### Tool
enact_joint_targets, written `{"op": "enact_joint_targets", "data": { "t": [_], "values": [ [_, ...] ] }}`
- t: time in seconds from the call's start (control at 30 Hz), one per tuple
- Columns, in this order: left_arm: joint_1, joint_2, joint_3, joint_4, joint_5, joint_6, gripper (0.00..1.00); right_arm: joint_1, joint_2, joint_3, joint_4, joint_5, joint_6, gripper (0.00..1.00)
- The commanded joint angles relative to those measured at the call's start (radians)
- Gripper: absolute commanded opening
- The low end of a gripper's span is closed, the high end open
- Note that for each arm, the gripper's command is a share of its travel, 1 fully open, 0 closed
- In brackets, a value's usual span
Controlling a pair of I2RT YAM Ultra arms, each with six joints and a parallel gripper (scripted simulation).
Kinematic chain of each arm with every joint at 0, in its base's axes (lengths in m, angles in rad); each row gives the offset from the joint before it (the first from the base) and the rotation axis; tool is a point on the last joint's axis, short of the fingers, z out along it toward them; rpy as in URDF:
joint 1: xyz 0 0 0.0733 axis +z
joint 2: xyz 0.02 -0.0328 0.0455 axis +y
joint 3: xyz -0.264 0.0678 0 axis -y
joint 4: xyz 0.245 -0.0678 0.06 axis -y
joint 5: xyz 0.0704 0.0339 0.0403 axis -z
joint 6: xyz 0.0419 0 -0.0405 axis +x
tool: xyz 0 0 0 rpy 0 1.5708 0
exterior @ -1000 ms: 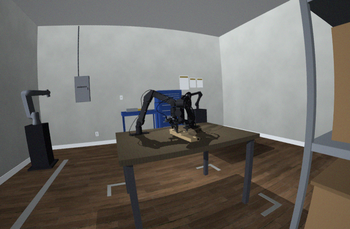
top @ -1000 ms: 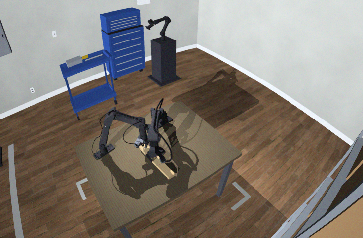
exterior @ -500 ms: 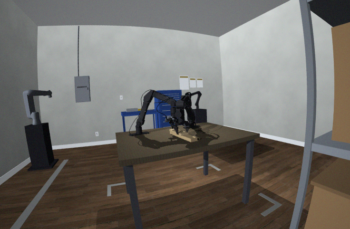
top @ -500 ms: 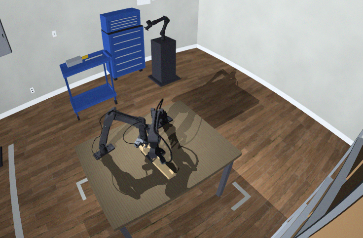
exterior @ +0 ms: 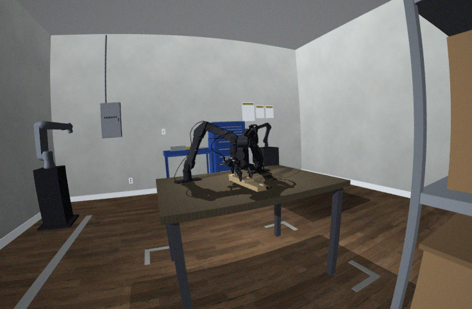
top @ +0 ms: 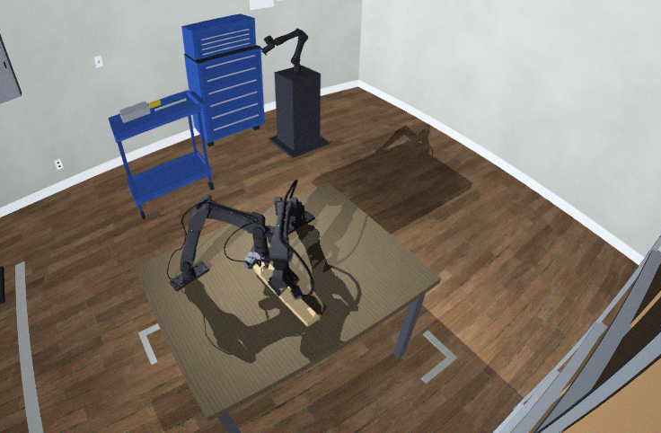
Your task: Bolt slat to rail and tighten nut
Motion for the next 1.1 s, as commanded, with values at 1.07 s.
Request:
{"op": "enact_joint_targets", "data": {
  "t": [1.07],
  "values": [
    [0.000,-0.009,0.007,-0.001,0.000,0.000,0.72,0.005,-0.009,0.007,-0.003,0.011,-0.623,0.34]
  ]
}}
